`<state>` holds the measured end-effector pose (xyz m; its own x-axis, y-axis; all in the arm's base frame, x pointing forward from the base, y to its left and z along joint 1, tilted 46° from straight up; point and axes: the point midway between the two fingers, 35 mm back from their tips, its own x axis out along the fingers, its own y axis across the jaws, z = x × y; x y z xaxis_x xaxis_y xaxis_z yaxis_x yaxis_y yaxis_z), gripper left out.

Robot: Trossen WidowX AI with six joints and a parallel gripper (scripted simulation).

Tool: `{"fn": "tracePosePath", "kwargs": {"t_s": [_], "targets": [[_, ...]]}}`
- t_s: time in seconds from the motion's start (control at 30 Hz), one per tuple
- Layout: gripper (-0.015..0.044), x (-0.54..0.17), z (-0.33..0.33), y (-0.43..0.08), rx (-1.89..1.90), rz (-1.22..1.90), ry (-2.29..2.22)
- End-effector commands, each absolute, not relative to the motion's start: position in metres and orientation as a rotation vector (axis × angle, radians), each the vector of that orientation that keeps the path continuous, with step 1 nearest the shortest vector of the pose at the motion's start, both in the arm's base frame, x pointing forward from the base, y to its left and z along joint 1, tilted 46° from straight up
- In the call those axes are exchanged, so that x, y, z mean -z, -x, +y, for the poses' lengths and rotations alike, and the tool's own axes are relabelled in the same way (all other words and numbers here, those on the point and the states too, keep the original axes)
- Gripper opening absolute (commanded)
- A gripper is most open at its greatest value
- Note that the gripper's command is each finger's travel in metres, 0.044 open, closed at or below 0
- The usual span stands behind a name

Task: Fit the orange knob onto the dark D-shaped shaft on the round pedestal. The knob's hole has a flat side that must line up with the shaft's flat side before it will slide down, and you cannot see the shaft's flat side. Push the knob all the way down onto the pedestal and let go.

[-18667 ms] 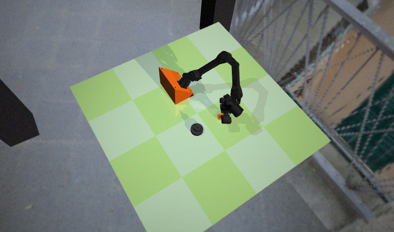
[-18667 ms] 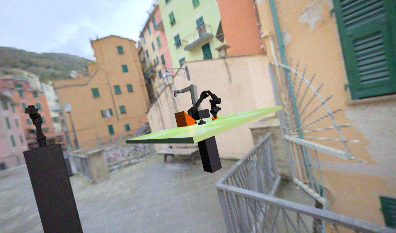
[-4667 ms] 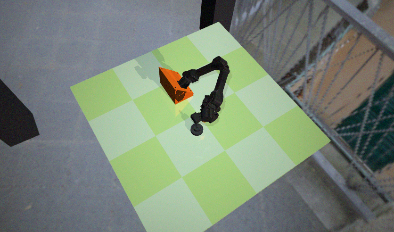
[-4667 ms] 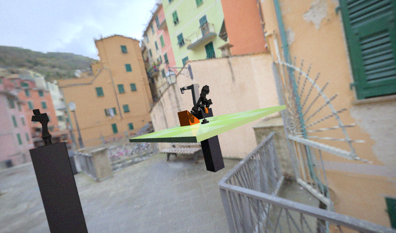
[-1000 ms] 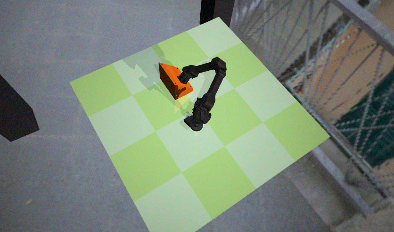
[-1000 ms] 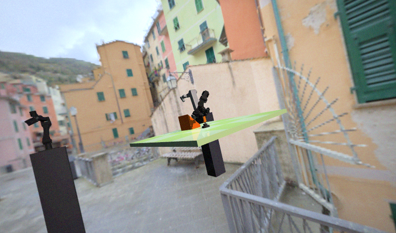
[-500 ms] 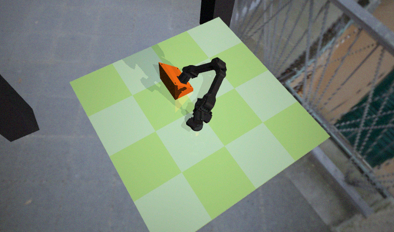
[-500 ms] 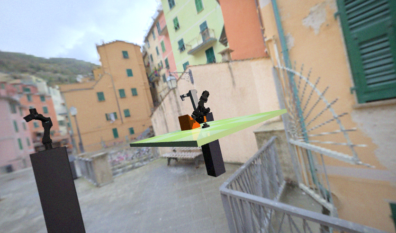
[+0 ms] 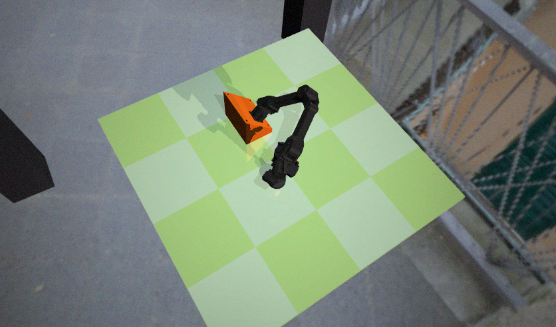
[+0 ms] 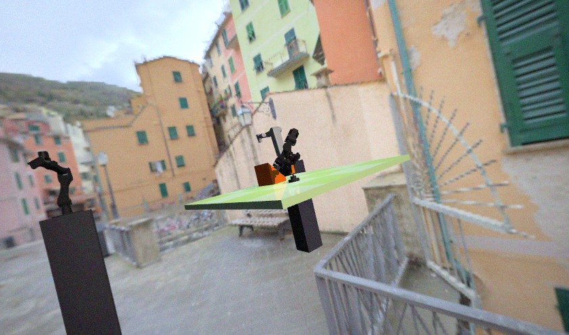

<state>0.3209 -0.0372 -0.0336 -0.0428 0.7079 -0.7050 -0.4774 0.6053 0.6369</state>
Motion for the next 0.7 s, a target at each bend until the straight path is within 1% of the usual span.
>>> {"fn": "tracePosePath", "kwargs": {"t_s": [0.0, 0.67], "targets": [[0.0, 0.0339, -0.0373, -0.3201, -0.971, 1.288, -0.222], [0.0, 0.0349, -0.0342, -0.3178, -0.972, 1.288, -0.222]]}}
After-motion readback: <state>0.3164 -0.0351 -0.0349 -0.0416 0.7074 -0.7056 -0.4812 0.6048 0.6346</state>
